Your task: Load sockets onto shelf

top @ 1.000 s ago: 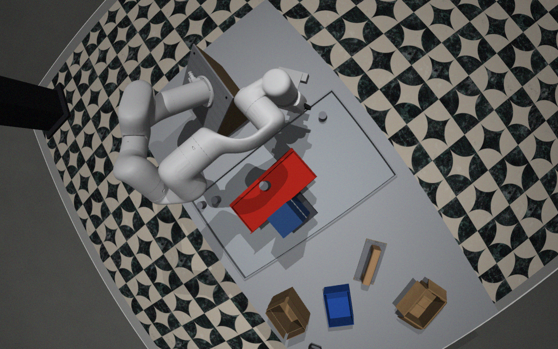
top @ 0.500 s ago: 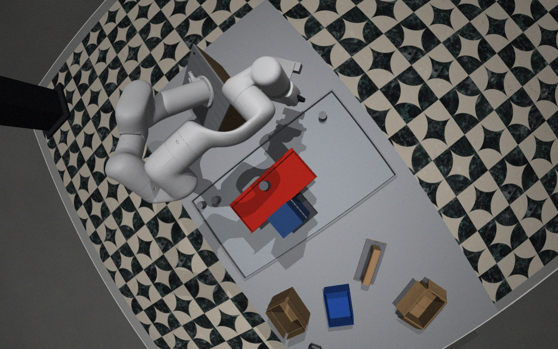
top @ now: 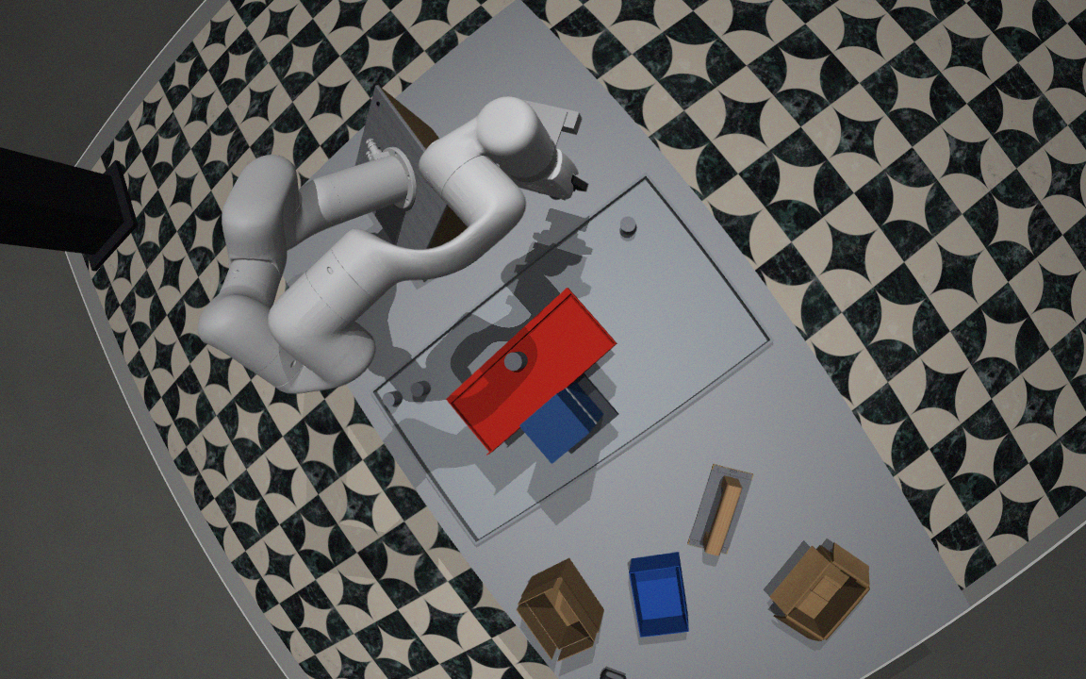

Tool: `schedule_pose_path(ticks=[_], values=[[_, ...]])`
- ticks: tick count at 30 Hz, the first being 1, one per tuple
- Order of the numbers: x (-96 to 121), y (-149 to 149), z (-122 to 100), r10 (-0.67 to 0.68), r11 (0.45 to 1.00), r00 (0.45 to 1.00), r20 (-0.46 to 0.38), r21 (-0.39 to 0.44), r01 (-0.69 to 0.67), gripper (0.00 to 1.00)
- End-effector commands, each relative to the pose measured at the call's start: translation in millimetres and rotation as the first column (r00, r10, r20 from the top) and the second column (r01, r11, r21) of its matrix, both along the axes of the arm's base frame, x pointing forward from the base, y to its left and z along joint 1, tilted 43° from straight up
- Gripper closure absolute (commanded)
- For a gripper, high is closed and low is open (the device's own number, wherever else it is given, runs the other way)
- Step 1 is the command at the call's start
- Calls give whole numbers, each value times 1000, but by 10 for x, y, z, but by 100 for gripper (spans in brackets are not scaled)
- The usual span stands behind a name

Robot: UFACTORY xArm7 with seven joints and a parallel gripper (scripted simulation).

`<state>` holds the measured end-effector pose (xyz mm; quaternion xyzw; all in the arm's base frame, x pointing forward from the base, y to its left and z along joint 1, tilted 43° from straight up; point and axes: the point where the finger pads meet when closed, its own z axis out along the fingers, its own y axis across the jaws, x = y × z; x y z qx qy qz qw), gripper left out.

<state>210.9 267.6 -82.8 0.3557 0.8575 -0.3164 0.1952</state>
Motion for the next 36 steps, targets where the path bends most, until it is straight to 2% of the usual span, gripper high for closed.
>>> schedule_pose_path(ticks=[1,16,18,20,22,23,25,26,28,29,30,31,36], values=[[-12,36,28,1,1000,1000,1,4,-1,100],[-9,35,37,1,1000,1000,1,5,-1,100],[78,-33,175,1,1000,1000,-4,15,-1,100],[270,-249,496,3,1000,1000,-10,31,-2,100],[270,-249,496,3,1000,1000,-10,31,-2,100],[372,-416,681,4,999,1000,-10,34,-3,100],[372,-416,681,4,999,1000,-10,34,-3,100],[456,-604,851,5,999,1000,-8,32,-4,100],[456,-604,851,5,999,1000,-8,32,-4,100],[517,-789,991,4,1000,1000,-5,25,-4,100],[517,-789,991,4,1000,1000,-5,25,-4,100],[553,-942,1092,3,1000,1000,-2,16,-3,100],[580,-1098,1183,1,1000,1000,1,4,-1,100]])
